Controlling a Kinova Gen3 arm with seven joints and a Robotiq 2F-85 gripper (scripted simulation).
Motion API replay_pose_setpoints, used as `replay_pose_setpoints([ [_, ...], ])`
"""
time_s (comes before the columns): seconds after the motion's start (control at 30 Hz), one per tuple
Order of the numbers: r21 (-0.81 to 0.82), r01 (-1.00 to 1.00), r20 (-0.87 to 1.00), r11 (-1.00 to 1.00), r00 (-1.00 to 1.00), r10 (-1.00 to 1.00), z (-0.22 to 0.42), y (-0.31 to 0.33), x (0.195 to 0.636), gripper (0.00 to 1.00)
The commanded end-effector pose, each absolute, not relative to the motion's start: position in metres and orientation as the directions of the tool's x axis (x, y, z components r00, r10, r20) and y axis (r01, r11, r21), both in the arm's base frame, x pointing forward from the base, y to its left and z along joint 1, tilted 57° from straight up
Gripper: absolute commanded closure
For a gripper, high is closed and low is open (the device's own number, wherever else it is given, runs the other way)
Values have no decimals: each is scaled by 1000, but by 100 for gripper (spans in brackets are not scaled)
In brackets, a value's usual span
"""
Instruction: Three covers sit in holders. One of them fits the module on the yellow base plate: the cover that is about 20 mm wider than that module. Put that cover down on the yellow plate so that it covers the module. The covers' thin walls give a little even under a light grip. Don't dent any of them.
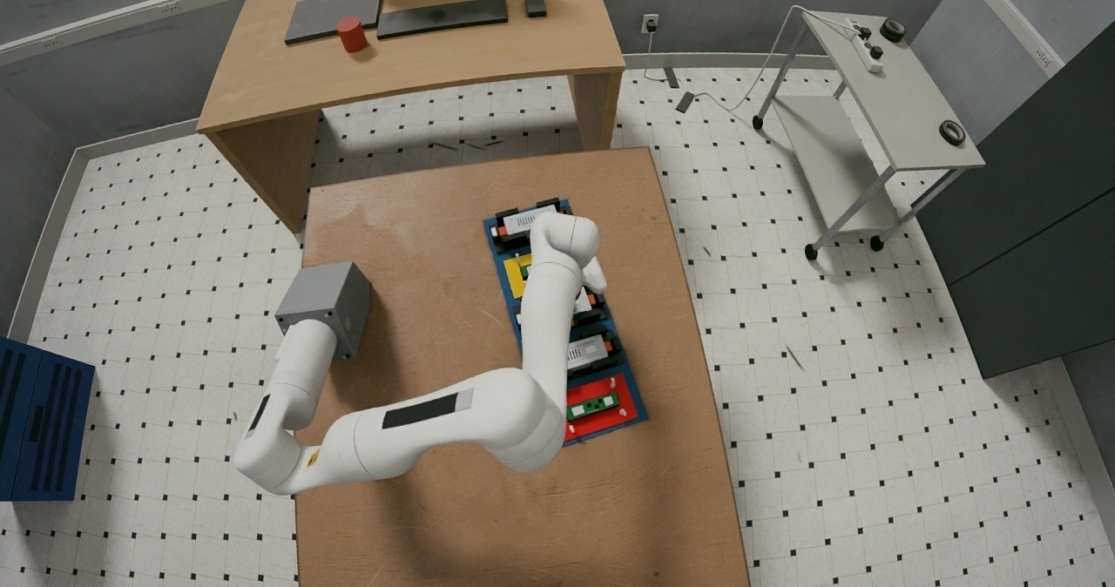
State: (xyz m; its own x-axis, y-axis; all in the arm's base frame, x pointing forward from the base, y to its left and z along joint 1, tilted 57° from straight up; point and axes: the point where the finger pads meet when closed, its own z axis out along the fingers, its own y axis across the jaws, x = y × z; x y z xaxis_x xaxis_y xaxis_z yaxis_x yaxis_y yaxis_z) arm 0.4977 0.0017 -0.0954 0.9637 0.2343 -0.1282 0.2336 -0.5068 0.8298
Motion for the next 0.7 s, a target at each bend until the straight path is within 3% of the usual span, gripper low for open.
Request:
replay_pose_setpoints([
  [0.0,829,234,-127,-507,963,236,-95,3,498,100],
  [0.1,829,234,-127,-507,963,236,-95,3,498,100],
  [0.13,829,234,-127,-507,963,236,-95,3,498,0],
  [0.67,829,234,-127,-507,963,236,-95,3,498,0],
])
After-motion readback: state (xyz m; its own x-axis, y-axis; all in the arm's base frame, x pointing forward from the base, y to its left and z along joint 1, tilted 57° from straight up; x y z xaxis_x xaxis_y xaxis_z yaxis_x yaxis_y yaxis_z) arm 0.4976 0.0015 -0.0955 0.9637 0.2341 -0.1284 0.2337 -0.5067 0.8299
